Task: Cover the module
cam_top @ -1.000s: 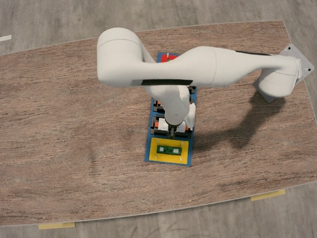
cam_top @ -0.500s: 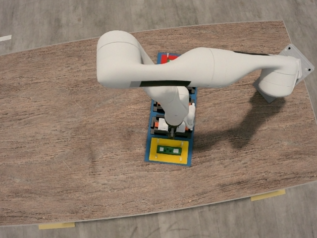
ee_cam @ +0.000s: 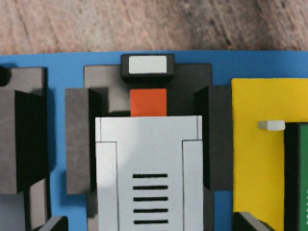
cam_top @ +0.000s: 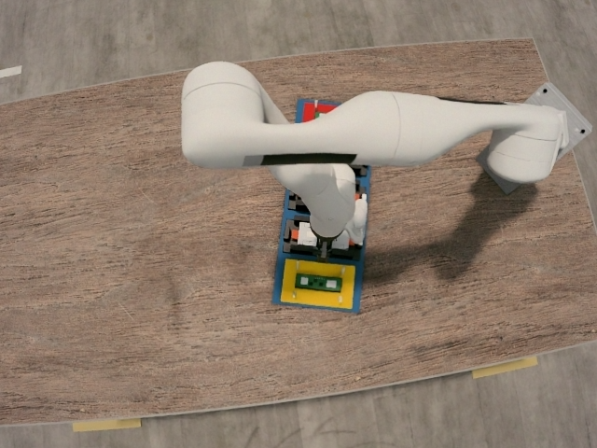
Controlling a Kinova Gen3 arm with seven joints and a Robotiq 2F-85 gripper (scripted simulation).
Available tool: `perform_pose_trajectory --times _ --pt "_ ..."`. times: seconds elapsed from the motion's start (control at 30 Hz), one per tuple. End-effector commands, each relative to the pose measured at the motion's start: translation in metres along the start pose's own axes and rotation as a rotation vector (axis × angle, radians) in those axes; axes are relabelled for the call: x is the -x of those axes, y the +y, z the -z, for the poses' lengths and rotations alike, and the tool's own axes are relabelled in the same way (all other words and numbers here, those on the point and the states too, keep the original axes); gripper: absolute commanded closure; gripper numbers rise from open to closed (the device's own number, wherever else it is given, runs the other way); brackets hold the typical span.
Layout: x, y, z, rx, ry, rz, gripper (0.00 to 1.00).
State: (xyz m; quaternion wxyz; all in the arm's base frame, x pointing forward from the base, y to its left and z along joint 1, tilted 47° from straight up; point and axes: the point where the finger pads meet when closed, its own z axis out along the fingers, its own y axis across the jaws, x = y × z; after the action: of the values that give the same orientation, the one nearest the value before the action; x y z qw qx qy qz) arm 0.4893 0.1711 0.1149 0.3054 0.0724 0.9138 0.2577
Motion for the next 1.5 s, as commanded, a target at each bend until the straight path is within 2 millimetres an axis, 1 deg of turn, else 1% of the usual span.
perform_pose_trajectory --times 0.0,0.2,0.53,0.77,1.1,1.33,1.37,1.47 --pt "0.000 0.000 -0.001 0.000 -0.001 0.000 0.00" --pt "0.000 0.000 -0.001 0.000 -0.001 0.000 0.00" --pt "0.000 0.000 -0.011 0.000 -0.001 0.000 0.00" --pt "0.000 0.000 -0.011 0.000 -0.001 0.000 0.00" --pt "0.000 0.000 -0.021 0.000 -0.001 0.000 0.00" --pt "0.000 0.000 -0.021 0.000 -0.001 0.000 0.00" --pt "0.000 0.000 -0.021 0.000 -0.001 0.000 0.30" --pt "0.000 0.000 -0.021 0.000 -0.001 0.000 0.30"
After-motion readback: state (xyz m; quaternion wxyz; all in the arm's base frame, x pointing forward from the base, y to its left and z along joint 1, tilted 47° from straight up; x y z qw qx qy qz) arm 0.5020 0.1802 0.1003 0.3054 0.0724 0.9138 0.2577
